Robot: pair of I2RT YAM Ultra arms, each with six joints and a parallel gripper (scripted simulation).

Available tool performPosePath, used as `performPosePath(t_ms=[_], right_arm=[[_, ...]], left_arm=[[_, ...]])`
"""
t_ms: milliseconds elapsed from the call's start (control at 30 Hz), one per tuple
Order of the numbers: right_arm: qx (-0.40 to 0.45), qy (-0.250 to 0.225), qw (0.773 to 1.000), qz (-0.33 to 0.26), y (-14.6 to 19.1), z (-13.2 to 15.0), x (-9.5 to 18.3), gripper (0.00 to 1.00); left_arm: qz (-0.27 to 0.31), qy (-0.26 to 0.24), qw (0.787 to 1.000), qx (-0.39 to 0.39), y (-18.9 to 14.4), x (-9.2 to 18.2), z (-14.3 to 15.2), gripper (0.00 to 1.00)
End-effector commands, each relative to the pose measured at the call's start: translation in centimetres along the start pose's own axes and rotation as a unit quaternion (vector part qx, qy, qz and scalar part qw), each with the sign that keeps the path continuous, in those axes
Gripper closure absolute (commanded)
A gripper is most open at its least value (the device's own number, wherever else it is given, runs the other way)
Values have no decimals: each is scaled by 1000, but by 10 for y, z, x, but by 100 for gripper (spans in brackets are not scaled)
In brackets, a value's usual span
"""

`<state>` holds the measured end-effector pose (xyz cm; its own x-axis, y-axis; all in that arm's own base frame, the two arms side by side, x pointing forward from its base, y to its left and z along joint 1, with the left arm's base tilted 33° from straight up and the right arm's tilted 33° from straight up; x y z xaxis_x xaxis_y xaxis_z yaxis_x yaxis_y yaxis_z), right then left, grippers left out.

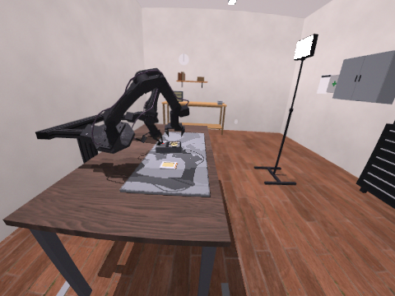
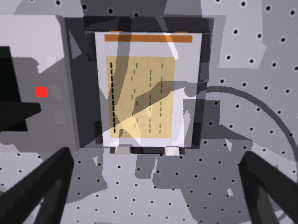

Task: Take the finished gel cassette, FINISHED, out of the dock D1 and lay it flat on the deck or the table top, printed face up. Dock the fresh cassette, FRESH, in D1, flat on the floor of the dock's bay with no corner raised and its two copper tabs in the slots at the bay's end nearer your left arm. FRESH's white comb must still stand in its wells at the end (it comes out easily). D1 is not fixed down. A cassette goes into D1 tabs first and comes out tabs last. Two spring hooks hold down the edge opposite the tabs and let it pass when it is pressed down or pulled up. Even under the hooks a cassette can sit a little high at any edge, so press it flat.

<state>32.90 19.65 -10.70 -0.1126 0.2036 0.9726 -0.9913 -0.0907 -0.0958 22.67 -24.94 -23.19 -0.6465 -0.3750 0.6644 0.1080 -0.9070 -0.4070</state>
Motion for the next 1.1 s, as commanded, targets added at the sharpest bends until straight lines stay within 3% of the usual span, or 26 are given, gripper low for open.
performPosePath(t_ms=[0, 1067], right_arm=[[10, -6, 1000, 1, 2, -6, -3, 2], [15, -7, 1000, -4, 6, -3, -18, 2]], left_arm=[[40, -85, 994, -53, -28, -25, -45, 100], [40, -85, 994, -53, -28, -25, -45, 100]])
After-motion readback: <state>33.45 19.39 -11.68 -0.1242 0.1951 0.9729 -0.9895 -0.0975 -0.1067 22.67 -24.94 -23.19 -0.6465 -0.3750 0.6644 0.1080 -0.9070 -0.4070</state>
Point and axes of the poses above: on each arm, the point where the finger pads meet when closed, its own x axis back along the fingers, its own y axis across the jaws, z = x × y, the point moved 3 cm from there along x, back along the fingers, and after that the axes turned 5 degrees about -x, right-handed, at the moved point
